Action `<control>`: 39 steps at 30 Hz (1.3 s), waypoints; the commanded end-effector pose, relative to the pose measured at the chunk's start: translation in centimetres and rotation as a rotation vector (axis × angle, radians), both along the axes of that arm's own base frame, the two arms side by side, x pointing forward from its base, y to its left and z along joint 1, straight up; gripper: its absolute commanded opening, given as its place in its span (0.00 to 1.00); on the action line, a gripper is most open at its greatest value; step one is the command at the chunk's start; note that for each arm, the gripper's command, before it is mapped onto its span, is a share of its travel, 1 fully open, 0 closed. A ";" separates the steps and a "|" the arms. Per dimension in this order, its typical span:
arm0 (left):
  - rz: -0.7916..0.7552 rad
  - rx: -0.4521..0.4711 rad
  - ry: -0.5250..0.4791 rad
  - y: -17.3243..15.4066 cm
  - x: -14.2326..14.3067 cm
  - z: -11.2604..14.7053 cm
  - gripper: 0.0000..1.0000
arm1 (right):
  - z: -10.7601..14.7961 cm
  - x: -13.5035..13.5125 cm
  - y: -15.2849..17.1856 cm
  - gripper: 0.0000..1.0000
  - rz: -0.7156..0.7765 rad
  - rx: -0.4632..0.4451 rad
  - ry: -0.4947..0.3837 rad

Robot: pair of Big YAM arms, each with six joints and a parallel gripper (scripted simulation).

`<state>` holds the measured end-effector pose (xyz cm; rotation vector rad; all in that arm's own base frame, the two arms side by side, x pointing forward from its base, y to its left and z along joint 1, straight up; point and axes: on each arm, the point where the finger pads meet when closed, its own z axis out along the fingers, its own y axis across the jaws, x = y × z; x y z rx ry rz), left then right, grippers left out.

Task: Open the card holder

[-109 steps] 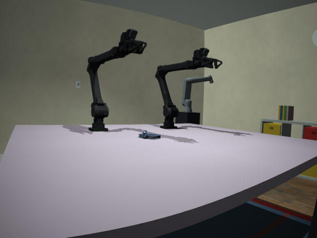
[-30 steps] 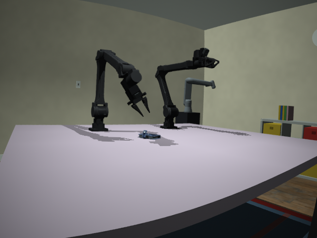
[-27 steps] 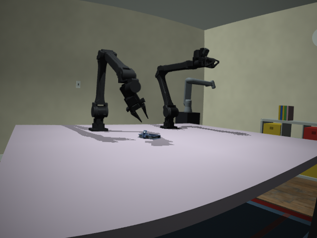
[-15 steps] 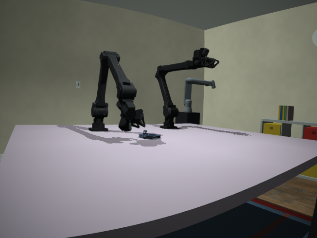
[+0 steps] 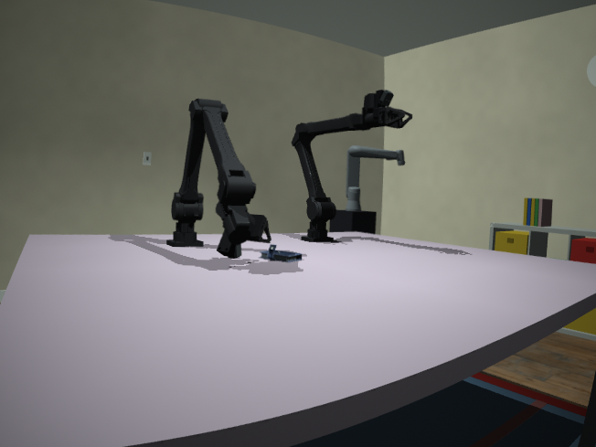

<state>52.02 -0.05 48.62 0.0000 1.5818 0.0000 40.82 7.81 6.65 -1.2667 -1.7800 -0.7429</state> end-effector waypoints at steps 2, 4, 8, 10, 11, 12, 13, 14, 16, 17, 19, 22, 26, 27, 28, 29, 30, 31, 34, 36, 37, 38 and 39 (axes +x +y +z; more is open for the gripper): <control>0.000 0.000 -0.051 0.0 -0.2 2.8 0.36 | -1.1 -0.5 -0.4 0.36 -0.001 0.006 0.034; 0.000 0.000 -0.051 0.0 -0.2 2.8 0.36 | -0.7 -0.1 -0.4 0.36 -0.002 0.005 0.018; 0.000 0.000 -0.051 0.0 -0.2 2.8 0.36 | 0.4 -0.2 0.8 0.36 -0.005 -0.009 -0.011; 0.000 0.000 -0.051 0.0 -0.2 2.8 0.36 | 0.2 -0.2 0.8 0.36 0.000 -0.004 -0.007; 0.000 0.000 -0.051 0.0 -0.2 2.8 0.36 | 0.2 -0.2 0.8 0.36 0.000 -0.004 -0.007; 0.000 0.000 -0.051 0.0 -0.2 2.8 0.36 | 0.0 -0.2 1.1 0.36 -0.005 -0.009 -0.003; 0.000 0.000 -0.051 0.0 -0.2 2.8 0.36 | 0.3 -0.2 1.3 0.36 -0.005 -0.010 -0.015; 0.000 0.000 -0.051 0.0 -0.2 2.8 0.36 | 0.3 -0.2 1.5 0.36 -0.005 -0.010 -0.015; 0.000 0.000 -0.051 0.0 -0.2 2.8 0.36 | 0.2 -0.3 1.8 0.36 -0.004 -0.010 -0.016; 0.000 0.000 -0.051 0.0 -0.2 2.8 0.36 | 0.2 -0.4 1.9 0.36 -0.004 -0.010 -0.017; 0.000 0.000 -0.051 0.0 -0.2 2.8 0.36 | 0.1 -0.5 2.2 0.36 -0.005 -0.011 -0.018; 0.000 0.000 -0.051 0.0 -0.2 2.8 0.36 | 0.0 -0.6 2.7 0.36 -0.007 -0.011 -0.020; 0.000 0.000 -0.051 0.0 -0.2 2.8 0.36 | -0.1 -0.7 3.1 0.36 -0.002 -0.006 -0.028; 0.000 0.000 -0.051 0.0 -0.2 2.8 0.36 | -0.1 -0.7 3.1 0.36 -0.002 -0.006 -0.028; 0.000 0.000 -0.051 0.0 -0.2 2.8 0.36 | -0.1 -0.7 3.1 0.36 -0.002 -0.006 -0.028; 0.000 0.000 -0.051 0.0 -0.2 2.8 0.36 | -0.5 -0.9 3.3 0.36 -0.009 -0.010 -0.012; 0.000 0.000 -0.051 0.0 -0.2 2.8 0.36 | -0.4 -0.9 3.5 0.36 -0.009 -0.010 -0.018; 0.000 0.000 -0.051 0.0 -0.2 2.8 0.36 | -0.4 -0.9 3.7 0.36 -0.009 -0.010 -0.019; 0.000 0.000 -0.051 0.0 -0.2 2.8 0.36 | -0.6 -1.1 4.2 0.36 -0.008 -0.010 -0.019; 0.000 0.000 -0.051 0.0 -0.2 2.8 0.36 | -0.6 -1.2 4.5 0.36 -0.007 -0.010 -0.020; 0.000 0.000 -0.051 0.0 -0.2 2.8 0.36 | -0.7 -1.2 4.7 0.36 -0.007 -0.010 -0.020; 0.000 0.000 -0.051 0.0 -0.2 2.8 0.36 | -0.7 -1.3 4.8 0.36 -0.007 -0.010 -0.020; 0.000 0.000 -0.051 0.0 -0.2 2.8 0.36 | -0.8 -1.3 5.0 0.36 -0.007 -0.010 -0.021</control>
